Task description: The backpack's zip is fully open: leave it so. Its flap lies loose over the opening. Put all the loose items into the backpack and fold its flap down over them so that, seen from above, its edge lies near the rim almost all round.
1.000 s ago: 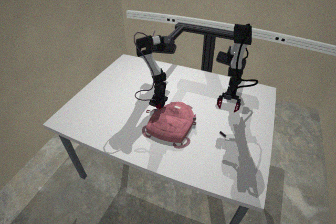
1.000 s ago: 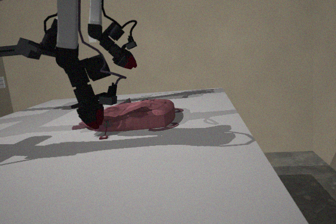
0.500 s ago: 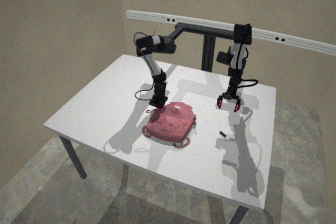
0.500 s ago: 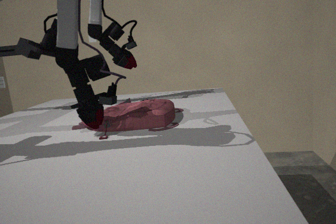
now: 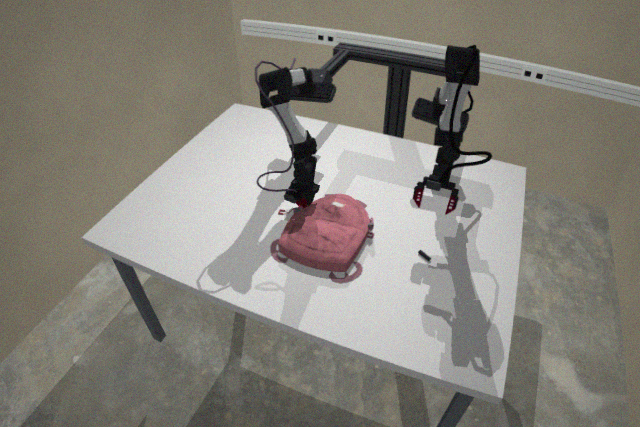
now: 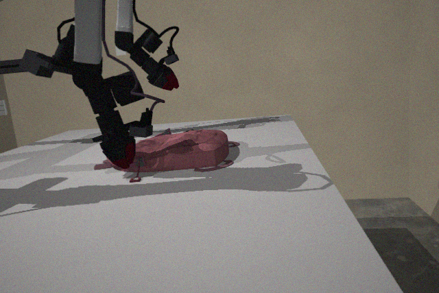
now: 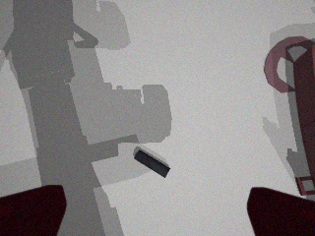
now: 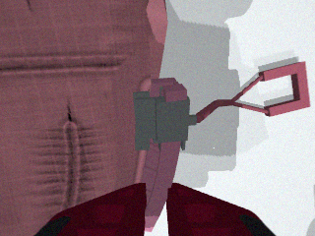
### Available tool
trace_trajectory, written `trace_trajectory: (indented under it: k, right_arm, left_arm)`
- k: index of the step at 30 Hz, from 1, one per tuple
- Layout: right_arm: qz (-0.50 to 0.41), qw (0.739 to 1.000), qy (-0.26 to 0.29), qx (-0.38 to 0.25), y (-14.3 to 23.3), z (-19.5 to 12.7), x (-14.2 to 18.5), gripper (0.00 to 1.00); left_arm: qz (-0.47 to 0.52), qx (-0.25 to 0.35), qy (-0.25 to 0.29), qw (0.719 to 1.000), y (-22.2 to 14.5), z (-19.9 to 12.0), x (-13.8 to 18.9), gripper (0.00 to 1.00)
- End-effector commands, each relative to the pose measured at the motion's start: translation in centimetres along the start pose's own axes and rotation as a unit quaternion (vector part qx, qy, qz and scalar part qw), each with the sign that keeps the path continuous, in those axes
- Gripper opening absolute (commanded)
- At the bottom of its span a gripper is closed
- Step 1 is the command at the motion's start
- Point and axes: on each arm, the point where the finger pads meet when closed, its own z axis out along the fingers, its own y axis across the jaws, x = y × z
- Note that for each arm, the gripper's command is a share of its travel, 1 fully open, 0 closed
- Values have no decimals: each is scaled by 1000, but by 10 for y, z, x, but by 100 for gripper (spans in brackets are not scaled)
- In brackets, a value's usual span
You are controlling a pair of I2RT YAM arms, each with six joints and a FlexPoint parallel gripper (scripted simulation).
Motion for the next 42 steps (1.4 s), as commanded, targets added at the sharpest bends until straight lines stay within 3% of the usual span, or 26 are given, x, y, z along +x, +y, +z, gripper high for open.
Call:
trace_trajectory:
  k: [1, 14, 15, 23, 24, 25, 36, 38, 42]
  right_arm:
    - [-41, 997, 57, -28, 15, 4, 43, 11]
    - [-40, 997, 57, -28, 15, 4, 43, 11]
    - [-30, 998, 54, -22, 4, 12, 25, 11]
    - [-25, 999, 38, -24, 8, 6, 15, 11]
    - [-32, 998, 54, -23, 6, 11, 27, 11]
    - [-34, 998, 53, -25, 9, 10, 28, 26]
    - [-38, 997, 57, -27, 16, 5, 42, 26]
    - [-25, 999, 38, -24, 13, 3, 25, 26]
    - [-25, 999, 38, -24, 13, 3, 25, 26]
  left_arm:
    - [1, 1, -9, 1000, -1, 0, -7, 90]
    - [1, 1, -9, 1000, -1, 0, -7, 90]
    - [1, 1, -9, 1000, -1, 0, -7, 90]
    - [1, 1, -9, 1000, -1, 0, -7, 90]
    - [1, 1, -9, 1000, -1, 0, -7, 90]
    - [1, 1, -9, 1000, -1, 0, -7, 90]
    - [1, 1, -9, 1000, -1, 0, -7, 90]
    - [1, 1, -9, 1000, -1, 0, -7, 90]
    - [1, 1, -9, 1000, -1, 0, -7, 90]
